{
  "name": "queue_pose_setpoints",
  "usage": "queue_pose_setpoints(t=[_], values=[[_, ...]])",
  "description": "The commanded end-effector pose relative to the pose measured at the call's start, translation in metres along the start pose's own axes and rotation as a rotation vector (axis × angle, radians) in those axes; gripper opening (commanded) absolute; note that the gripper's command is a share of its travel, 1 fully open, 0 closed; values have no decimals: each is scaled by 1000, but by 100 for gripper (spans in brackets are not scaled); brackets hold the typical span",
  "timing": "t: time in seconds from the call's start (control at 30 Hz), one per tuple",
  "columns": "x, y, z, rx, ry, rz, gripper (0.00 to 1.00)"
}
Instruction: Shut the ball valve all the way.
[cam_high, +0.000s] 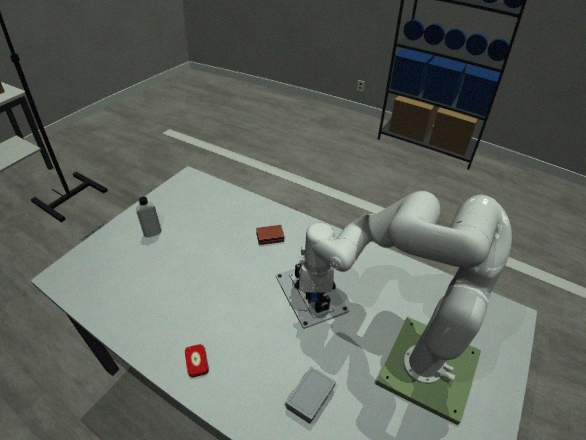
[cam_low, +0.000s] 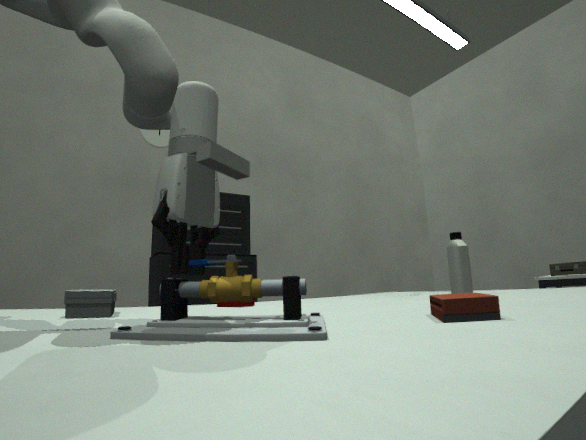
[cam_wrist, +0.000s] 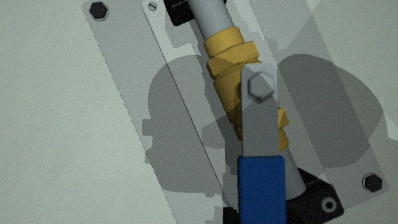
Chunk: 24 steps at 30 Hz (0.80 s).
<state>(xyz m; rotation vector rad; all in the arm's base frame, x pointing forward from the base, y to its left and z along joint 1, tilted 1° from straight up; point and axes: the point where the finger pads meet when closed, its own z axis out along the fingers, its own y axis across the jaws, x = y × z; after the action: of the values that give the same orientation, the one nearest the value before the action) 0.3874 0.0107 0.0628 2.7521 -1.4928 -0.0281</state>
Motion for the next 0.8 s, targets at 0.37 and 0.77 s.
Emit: queue_pose_setpoints(t=[0.37, 0.77], values=[[2, -9, -2, 6, 3, 88, 0], [2, -13, -2, 6, 3, 146, 0]])
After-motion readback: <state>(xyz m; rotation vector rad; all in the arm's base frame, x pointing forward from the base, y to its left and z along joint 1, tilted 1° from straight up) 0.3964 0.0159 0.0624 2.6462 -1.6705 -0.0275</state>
